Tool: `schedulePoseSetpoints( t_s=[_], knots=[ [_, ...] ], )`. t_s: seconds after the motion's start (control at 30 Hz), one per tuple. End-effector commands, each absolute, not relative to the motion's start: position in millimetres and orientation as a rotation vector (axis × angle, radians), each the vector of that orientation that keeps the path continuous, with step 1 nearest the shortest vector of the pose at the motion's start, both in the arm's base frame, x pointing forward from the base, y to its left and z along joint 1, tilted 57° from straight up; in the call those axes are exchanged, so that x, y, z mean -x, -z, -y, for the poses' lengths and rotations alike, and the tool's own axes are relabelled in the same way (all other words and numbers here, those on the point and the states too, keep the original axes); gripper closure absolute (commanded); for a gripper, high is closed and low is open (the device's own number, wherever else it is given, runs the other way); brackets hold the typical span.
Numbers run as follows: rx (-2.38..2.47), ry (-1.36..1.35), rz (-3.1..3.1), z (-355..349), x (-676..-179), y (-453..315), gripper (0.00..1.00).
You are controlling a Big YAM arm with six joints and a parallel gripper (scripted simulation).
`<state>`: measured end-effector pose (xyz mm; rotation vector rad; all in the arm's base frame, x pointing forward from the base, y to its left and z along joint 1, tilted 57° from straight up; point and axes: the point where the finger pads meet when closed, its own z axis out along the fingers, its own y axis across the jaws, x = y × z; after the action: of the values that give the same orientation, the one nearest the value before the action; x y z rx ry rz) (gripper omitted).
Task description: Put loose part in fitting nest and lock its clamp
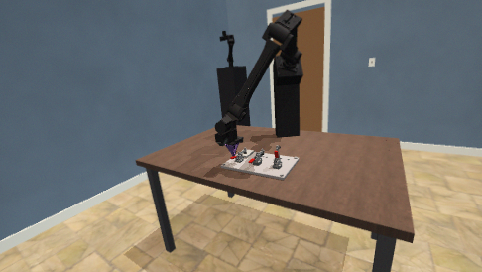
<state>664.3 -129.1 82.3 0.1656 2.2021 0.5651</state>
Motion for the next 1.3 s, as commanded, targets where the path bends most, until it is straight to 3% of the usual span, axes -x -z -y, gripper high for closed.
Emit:
schedulePoseSetpoints(
  t_s=[0.0,1.27],
  knots=[
    [-0.146,-0.558,-2.171,123,-674,-98,1.0],
    [-0.146,-0.558,-2.172,122,-675,-96,1.0]
  ],
)
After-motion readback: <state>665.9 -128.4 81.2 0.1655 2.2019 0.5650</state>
